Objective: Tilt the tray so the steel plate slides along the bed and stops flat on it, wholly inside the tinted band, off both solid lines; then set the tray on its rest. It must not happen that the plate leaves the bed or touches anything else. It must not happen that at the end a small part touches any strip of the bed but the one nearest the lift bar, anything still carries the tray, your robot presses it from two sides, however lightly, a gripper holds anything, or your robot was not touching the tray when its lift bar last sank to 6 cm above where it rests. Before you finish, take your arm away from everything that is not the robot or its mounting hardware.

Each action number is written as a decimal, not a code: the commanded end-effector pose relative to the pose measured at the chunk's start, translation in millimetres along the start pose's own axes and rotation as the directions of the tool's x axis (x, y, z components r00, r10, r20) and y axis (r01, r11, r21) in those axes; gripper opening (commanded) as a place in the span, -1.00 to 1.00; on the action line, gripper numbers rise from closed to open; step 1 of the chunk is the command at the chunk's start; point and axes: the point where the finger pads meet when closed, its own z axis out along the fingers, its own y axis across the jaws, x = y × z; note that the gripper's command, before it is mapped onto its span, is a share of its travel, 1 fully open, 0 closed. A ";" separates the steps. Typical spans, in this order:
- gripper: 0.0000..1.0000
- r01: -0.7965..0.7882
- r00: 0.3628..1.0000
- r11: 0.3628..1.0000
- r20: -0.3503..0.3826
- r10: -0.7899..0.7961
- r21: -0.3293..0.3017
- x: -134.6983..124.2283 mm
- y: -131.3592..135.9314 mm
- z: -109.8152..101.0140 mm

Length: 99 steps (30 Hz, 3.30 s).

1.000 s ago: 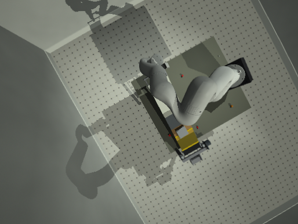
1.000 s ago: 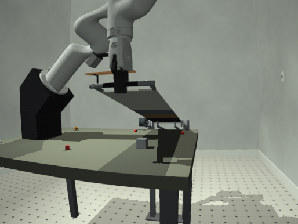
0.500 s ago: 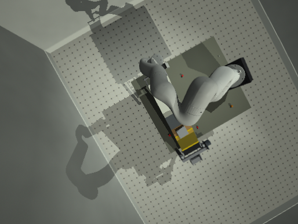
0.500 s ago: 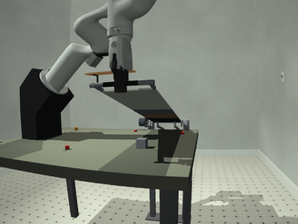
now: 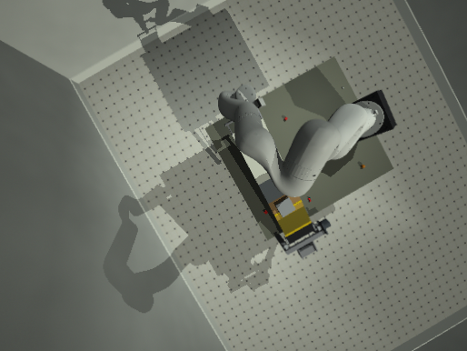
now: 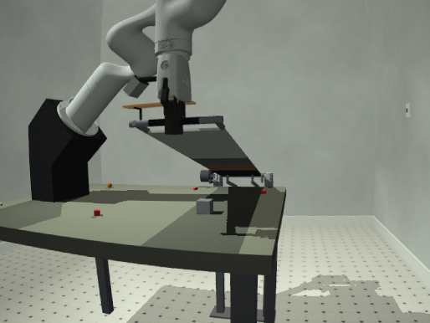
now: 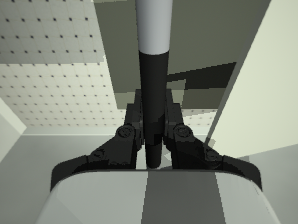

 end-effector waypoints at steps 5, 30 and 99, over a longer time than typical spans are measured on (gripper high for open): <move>-1.00 0.001 1.000 1.000 0.003 -0.001 -0.001 -0.8 -0.7 1.3; -1.00 0.001 1.000 1.000 0.003 -0.001 -0.001 -0.8 1.3 -7.0; -1.00 0.001 1.000 1.000 0.003 -0.001 -0.001 -0.7 1.9 -9.2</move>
